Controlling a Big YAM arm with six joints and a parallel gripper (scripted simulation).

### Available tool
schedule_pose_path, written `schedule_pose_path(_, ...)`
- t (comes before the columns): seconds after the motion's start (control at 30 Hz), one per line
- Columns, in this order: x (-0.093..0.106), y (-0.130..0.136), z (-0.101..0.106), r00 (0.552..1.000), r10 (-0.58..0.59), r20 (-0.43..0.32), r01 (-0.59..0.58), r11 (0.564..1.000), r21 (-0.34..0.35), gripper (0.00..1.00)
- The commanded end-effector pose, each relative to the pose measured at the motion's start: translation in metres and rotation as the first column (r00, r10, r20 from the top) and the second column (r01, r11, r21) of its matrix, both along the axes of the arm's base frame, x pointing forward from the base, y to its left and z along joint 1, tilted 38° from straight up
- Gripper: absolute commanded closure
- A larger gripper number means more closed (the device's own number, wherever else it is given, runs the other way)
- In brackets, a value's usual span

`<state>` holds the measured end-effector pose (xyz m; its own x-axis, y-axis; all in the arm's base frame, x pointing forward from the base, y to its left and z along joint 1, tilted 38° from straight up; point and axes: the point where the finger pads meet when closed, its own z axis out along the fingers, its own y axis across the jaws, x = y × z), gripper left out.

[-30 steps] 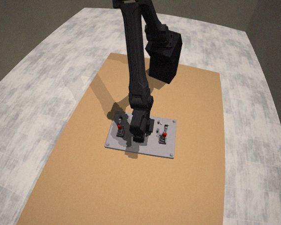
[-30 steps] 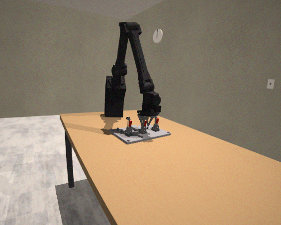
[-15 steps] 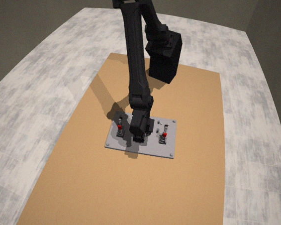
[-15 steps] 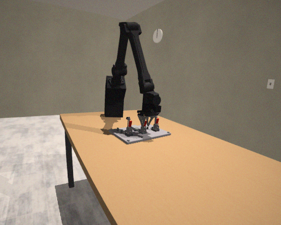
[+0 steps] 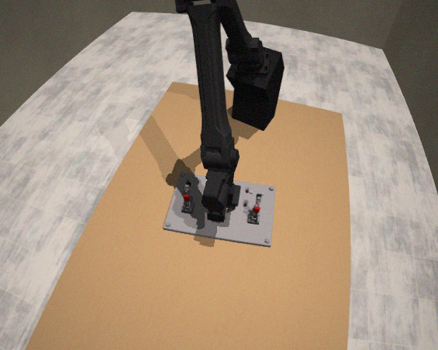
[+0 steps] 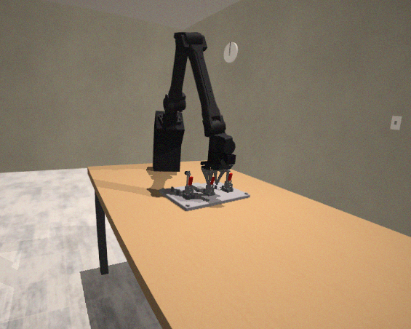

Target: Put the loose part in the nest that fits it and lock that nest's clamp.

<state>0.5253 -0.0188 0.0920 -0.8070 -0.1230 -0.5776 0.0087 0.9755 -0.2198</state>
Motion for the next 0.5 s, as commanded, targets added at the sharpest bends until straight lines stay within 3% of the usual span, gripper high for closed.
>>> schedule_pose_path(0.0,0.001,-0.003,-0.007,1.0,0.001,-0.003,-0.001,1.0,-0.003,0.55)
schedule_pose_path(0.23,0.011,-0.001,0.004,1.0,0.002,0.012,-0.002,1.0,-0.002,0.55)
schedule_pose_path(0.47,0.01,0.0,0.003,1.0,0.003,-0.001,-0.003,1.0,-0.002,0.55)
